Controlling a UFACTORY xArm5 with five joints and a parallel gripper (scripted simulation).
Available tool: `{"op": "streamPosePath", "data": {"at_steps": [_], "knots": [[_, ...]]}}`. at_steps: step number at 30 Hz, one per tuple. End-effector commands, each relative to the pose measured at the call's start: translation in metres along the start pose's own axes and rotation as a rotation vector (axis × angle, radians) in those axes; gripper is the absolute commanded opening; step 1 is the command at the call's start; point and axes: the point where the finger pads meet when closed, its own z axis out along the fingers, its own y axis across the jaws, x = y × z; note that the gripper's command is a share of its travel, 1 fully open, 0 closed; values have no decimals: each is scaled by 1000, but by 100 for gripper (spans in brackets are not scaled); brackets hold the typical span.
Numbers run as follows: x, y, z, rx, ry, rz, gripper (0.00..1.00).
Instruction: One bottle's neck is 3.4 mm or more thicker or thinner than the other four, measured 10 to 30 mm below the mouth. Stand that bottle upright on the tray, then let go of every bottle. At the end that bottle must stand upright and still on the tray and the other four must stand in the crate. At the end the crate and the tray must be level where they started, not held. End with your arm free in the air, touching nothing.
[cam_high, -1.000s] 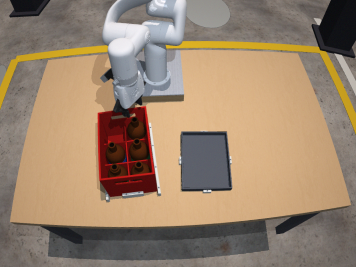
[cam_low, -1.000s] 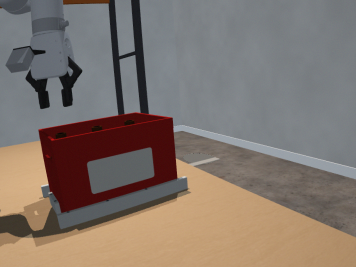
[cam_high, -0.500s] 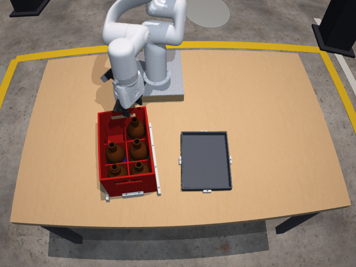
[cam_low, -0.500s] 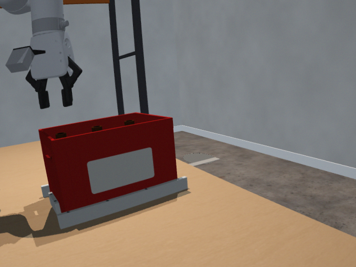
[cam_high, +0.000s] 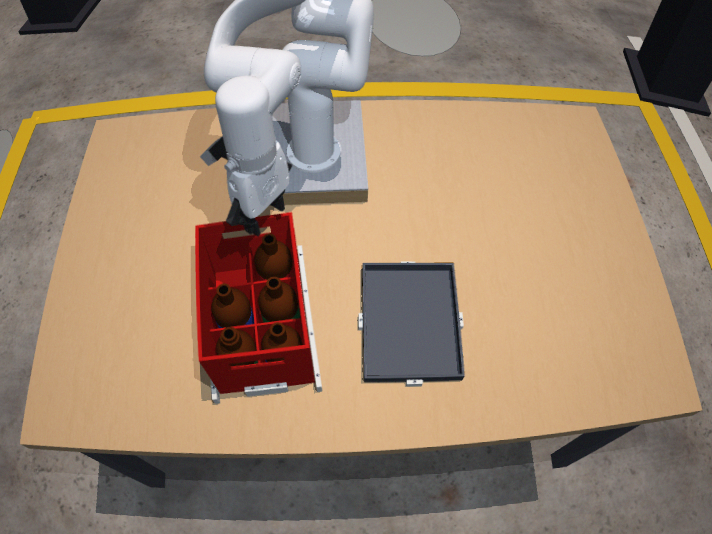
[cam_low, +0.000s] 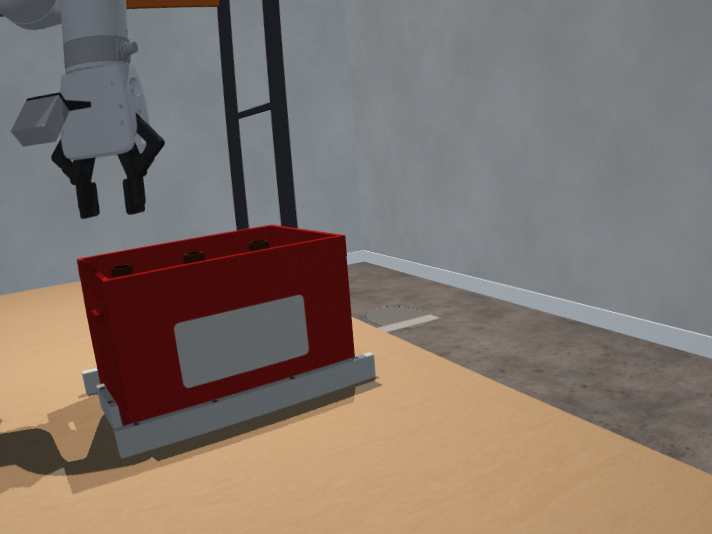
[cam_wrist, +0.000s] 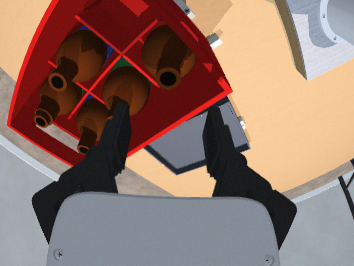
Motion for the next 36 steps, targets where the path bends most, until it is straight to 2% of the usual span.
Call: {"op": "streamPosePath", "data": {"at_steps": [1,36], "knots": [[0,-1,1,3,-1,0,65],[-1,-1,35,3,-1,0,65]]}}
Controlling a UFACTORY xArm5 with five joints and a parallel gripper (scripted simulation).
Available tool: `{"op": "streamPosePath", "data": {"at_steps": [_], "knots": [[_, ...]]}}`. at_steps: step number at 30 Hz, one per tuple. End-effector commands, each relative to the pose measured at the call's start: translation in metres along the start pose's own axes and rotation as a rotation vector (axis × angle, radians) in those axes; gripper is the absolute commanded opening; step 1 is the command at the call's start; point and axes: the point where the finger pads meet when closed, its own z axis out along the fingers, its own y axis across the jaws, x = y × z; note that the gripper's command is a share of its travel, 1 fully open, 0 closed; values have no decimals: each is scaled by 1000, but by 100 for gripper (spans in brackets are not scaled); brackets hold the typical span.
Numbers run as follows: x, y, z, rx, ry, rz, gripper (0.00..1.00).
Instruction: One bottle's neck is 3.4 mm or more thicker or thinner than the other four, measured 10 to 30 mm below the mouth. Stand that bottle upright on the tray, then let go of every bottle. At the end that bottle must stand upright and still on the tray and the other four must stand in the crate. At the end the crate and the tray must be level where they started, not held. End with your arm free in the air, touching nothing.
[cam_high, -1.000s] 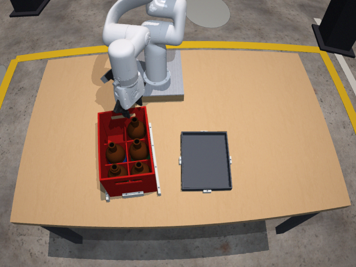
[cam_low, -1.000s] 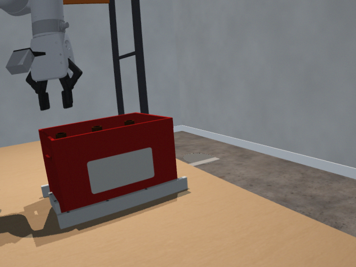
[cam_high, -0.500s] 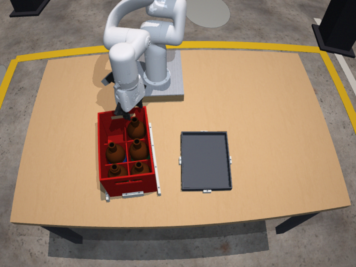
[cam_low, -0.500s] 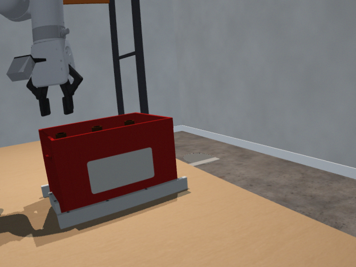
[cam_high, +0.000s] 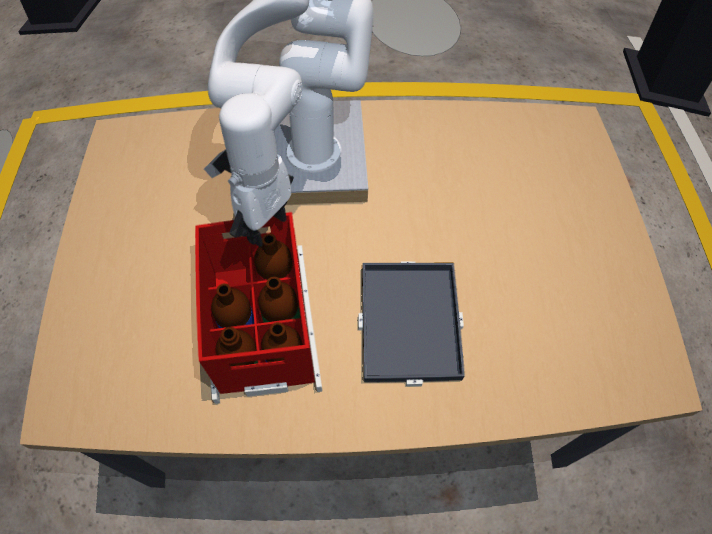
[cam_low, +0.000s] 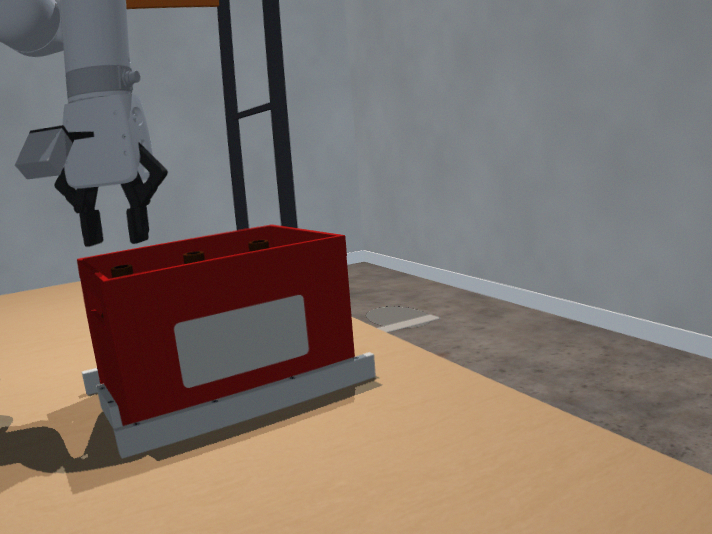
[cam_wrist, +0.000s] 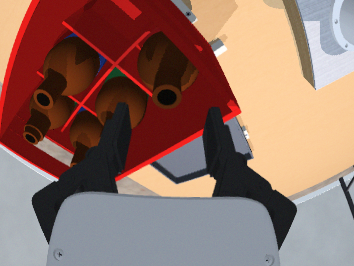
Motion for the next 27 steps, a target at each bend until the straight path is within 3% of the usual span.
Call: {"op": "streamPosePath", "data": {"at_steps": [1,27], "knots": [[-1,-1,3,3,-2,0,65],[-1,-1,8,3,-2,0,65]]}}
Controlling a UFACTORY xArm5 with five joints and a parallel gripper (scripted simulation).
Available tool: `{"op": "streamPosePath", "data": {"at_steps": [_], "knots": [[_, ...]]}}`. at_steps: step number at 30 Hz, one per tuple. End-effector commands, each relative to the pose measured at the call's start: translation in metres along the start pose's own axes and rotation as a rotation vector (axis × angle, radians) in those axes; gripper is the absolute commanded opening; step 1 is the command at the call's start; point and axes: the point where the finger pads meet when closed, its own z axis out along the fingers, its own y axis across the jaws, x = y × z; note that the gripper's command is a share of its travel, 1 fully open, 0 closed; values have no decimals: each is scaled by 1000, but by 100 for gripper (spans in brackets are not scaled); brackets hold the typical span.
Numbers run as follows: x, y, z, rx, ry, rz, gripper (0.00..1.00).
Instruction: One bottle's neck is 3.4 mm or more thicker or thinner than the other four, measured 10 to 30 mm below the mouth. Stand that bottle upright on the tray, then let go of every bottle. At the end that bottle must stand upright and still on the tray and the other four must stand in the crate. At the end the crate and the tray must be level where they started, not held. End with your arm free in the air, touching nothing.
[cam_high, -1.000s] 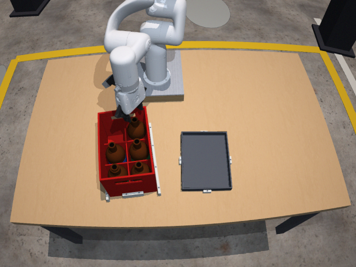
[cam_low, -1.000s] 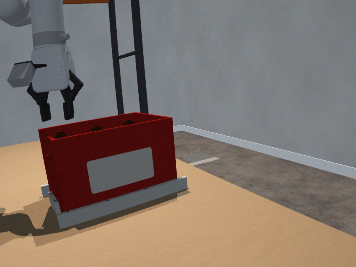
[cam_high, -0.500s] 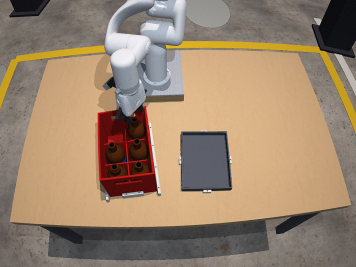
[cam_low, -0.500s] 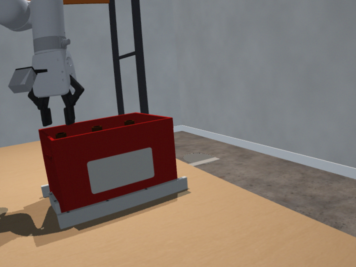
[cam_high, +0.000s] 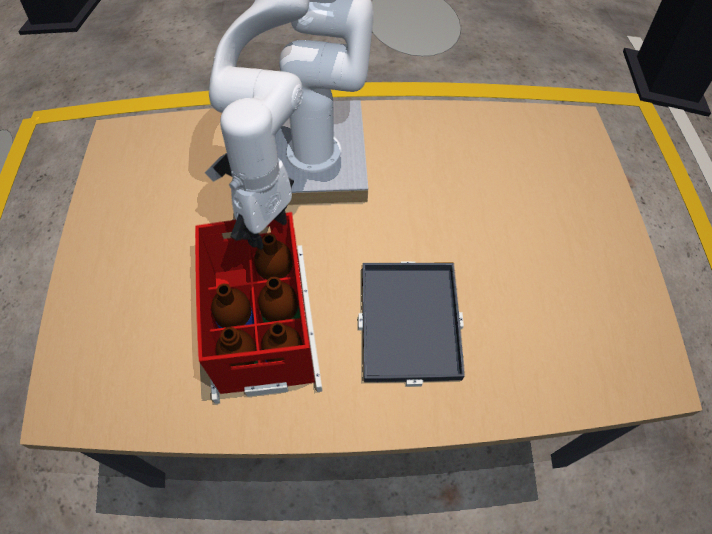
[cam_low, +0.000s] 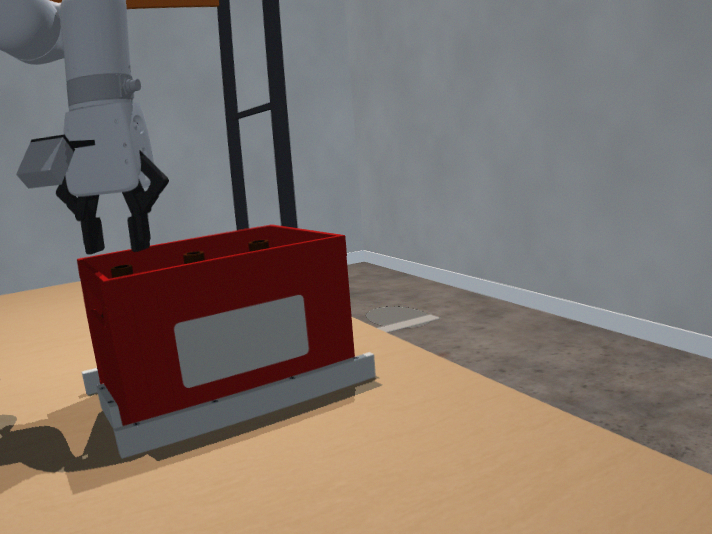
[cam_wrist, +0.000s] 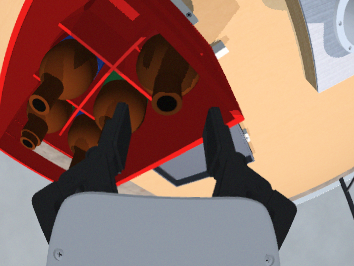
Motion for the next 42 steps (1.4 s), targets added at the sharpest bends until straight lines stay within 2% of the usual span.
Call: {"op": "streamPosePath", "data": {"at_steps": [1,42], "knots": [[0,-1,-1,3,-1,0,65],[0,-1,-1,3,-1,0,65]]}}
